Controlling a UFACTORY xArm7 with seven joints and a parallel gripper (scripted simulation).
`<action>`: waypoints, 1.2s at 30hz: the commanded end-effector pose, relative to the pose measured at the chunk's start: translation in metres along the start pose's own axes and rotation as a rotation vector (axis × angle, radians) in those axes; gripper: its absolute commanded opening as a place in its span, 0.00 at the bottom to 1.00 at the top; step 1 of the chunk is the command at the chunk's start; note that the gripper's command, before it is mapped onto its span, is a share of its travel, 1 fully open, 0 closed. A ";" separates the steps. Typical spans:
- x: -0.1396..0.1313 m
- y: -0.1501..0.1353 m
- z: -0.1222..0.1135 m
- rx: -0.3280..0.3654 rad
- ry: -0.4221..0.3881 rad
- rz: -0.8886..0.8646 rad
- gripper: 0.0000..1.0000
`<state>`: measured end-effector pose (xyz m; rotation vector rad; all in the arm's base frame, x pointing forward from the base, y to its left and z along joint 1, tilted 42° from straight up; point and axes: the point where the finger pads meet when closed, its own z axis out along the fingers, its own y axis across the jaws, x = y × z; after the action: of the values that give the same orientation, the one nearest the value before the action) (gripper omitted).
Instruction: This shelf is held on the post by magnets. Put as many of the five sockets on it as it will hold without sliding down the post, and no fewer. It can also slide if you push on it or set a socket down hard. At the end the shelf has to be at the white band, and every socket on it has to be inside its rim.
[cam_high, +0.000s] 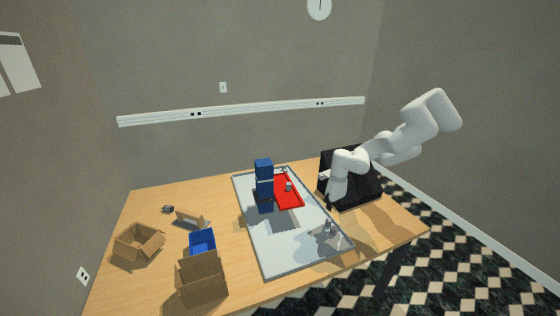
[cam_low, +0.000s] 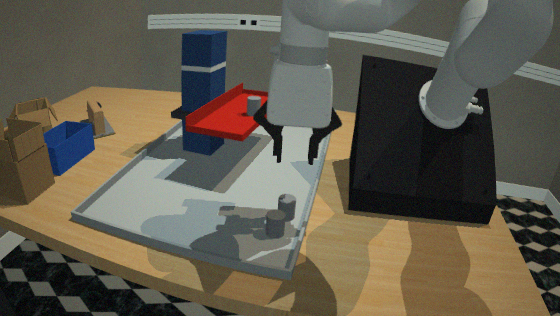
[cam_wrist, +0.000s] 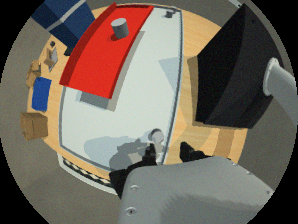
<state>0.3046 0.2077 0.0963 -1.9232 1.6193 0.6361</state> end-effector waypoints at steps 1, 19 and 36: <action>-0.002 0.006 -0.016 0.001 0.000 0.001 0.52; -0.017 0.055 -0.123 0.001 0.000 0.001 0.52; -0.018 0.059 -0.131 0.001 0.000 0.001 0.47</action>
<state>0.2444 0.1257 0.1980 -1.9235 1.6201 0.6393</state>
